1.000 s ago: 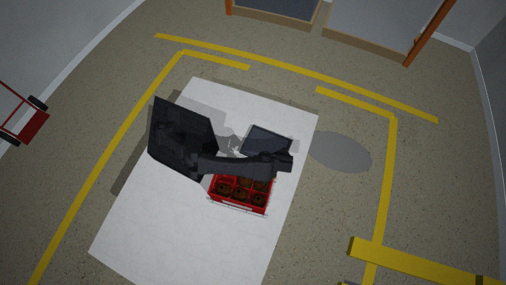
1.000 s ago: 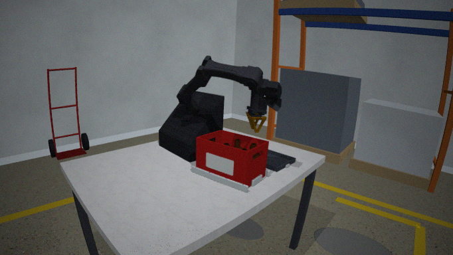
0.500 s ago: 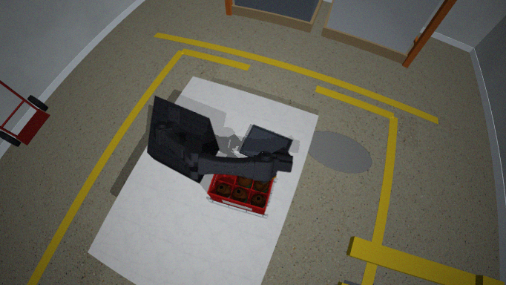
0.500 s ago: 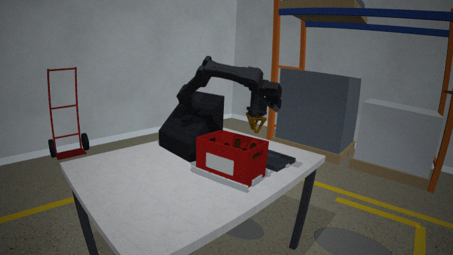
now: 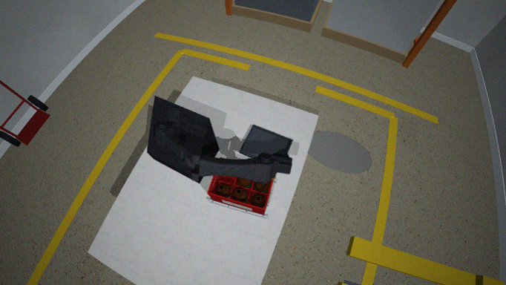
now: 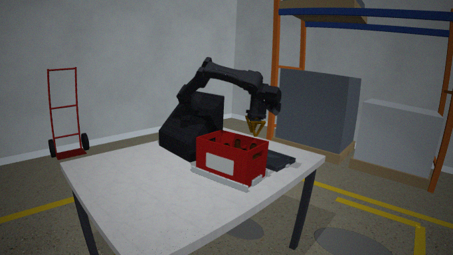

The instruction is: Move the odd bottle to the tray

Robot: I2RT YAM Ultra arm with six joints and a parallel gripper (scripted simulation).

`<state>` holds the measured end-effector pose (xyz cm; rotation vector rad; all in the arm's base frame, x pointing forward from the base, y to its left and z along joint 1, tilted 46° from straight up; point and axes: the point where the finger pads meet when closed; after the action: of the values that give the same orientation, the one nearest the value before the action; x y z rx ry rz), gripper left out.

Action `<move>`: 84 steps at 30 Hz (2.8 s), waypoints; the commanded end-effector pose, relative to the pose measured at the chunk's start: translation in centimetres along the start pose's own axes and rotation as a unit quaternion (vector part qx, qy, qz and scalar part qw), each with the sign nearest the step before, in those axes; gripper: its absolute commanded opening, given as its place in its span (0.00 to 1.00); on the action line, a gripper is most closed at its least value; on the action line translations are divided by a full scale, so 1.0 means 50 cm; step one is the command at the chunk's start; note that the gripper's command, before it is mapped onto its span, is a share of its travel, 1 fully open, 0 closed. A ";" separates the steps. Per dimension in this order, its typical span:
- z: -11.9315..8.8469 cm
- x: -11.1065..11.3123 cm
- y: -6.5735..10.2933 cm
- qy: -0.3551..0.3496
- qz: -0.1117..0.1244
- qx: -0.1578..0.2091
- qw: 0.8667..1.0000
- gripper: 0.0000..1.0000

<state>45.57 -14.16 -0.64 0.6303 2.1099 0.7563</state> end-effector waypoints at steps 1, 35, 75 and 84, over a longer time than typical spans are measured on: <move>0.012 -0.008 0.029 -0.004 -0.014 -0.024 1.000 0.61; 0.016 -0.016 -0.020 -0.010 -0.017 -0.029 0.999 0.61; 0.015 -0.015 -0.020 -0.010 -0.016 -0.028 0.999 0.61; 0.015 -0.015 -0.020 -0.010 -0.016 -0.028 0.999 0.61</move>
<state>45.55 -16.10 -2.54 0.6112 2.0925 0.7648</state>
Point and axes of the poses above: the point where the finger pads meet when closed, its own y axis back along the fingers, its own x axis across the jaws, z = x × y, and after that the axes turned 12 degrees about -y, right-handed
